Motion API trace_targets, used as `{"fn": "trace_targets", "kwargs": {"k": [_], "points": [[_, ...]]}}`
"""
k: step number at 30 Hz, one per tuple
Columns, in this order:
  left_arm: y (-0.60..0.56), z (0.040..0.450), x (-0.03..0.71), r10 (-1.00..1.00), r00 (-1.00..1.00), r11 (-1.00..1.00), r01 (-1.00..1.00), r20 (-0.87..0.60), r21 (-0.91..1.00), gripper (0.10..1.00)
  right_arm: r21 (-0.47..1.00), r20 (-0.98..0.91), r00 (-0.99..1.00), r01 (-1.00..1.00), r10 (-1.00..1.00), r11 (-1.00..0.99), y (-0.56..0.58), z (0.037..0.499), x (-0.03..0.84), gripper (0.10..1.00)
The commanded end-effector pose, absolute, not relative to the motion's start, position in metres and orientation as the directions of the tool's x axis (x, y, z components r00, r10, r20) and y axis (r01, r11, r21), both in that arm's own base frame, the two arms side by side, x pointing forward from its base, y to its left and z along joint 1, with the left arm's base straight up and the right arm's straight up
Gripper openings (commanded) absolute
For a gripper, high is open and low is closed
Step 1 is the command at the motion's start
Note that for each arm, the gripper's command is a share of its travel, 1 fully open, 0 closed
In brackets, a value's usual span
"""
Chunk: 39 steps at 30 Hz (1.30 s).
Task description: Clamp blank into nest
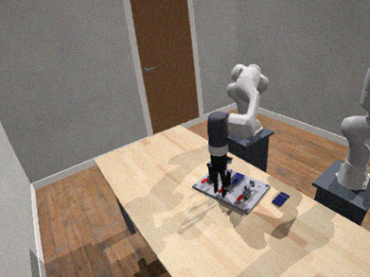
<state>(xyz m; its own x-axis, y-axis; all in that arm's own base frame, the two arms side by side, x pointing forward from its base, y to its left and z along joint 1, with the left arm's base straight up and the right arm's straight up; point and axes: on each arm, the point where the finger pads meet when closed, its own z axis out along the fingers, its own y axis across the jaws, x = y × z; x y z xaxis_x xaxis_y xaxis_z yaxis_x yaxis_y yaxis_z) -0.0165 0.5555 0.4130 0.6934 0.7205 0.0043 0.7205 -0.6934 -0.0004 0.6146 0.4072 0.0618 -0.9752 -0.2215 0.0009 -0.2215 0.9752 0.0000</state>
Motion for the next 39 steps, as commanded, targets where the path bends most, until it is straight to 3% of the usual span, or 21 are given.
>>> {"fn": "trace_targets", "kwargs": {"k": [1,16,39], "points": [[0.555,0.413,-0.016,0.72,0.693,-0.693,0.72,0.004,0.0,1.0,0.0,0.0,-0.975,-0.223,-0.223,0.975,0.407,0.066,0.615,0.351],[0.555,0.413,-0.016,0.72,0.693,-0.693,0.72,0.004,0.0,1.0,0.0,0.0,-0.975,-0.223,-0.223,0.975,0.407,0.106,0.615,0.351],[0.555,0.413,-0.016,0.72,0.693,-0.693,0.72,0.004,0.0,1.0,0.0,0.0,-0.975,-0.223,-0.223,0.975,0.407,0.109,0.615,0.351]]}}
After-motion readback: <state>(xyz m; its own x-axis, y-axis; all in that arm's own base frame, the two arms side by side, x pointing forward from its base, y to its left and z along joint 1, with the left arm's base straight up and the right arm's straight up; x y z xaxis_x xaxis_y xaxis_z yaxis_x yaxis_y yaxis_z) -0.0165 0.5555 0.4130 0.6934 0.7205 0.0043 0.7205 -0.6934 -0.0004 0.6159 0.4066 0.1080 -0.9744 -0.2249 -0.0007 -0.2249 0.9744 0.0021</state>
